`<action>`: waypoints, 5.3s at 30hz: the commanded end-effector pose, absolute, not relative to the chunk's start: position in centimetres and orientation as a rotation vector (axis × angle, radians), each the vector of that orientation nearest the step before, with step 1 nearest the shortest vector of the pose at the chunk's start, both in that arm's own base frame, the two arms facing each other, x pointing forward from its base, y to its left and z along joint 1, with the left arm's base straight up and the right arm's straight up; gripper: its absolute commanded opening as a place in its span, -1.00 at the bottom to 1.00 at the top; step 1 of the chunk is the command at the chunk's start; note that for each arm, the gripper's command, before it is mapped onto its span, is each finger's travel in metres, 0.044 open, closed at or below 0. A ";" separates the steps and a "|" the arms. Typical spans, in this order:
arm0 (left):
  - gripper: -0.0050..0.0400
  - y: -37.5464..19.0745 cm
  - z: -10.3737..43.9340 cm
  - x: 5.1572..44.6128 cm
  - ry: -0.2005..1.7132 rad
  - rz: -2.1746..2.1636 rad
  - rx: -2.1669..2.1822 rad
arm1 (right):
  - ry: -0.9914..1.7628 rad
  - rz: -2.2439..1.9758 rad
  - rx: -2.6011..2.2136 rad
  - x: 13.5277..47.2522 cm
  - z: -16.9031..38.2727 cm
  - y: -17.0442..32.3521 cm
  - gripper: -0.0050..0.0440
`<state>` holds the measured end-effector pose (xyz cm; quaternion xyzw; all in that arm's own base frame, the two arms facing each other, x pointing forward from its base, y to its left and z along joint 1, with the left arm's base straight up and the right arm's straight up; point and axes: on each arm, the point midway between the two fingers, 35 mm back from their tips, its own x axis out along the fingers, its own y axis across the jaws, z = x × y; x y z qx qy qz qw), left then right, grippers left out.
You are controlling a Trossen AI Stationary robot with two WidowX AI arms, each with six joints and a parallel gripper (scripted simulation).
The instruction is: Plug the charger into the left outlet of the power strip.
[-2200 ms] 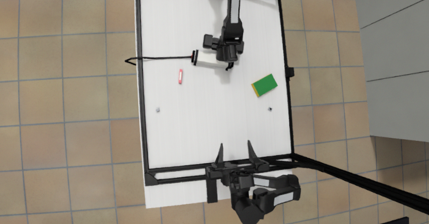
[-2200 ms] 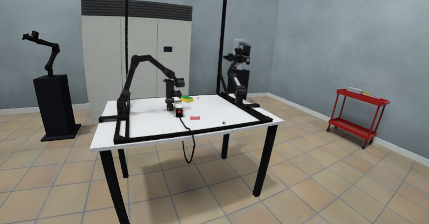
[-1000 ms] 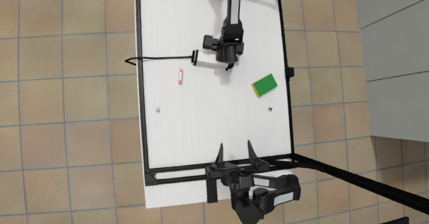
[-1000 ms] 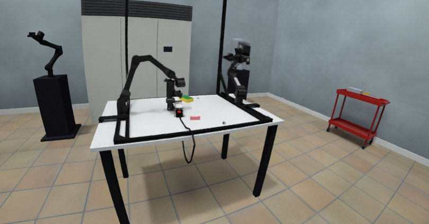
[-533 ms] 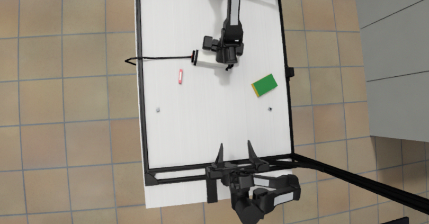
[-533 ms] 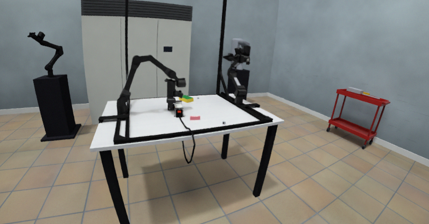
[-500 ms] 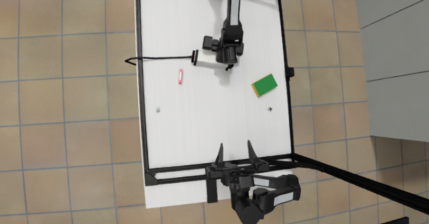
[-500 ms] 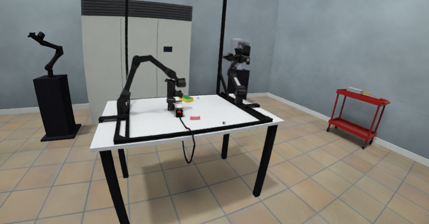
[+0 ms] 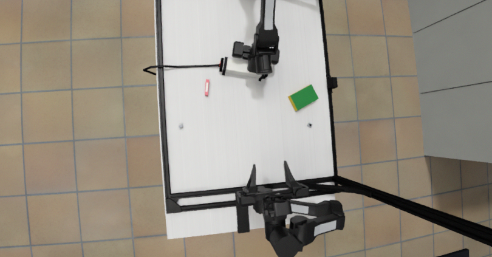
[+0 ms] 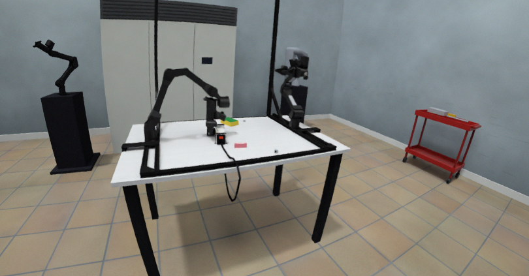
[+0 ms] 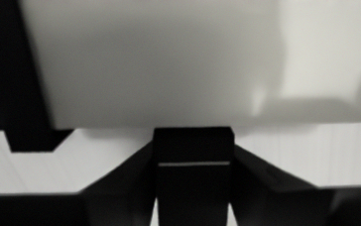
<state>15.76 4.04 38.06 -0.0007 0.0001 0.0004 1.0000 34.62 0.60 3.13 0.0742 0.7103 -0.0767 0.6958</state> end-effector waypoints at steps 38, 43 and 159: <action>1.00 4.0 38.3 15.7 -0.001 0.000 0.005 | 1.536 -0.164 0.168 37.2 4.0 0.2 -1.00; 1.00 4.0 38.3 15.7 -0.001 0.000 0.005 | 1.536 -0.164 0.168 37.3 4.0 0.2 -1.00; 1.00 4.0 38.3 15.7 -0.001 0.000 0.005 | 1.622 -0.162 0.166 35.8 4.1 0.4 -0.60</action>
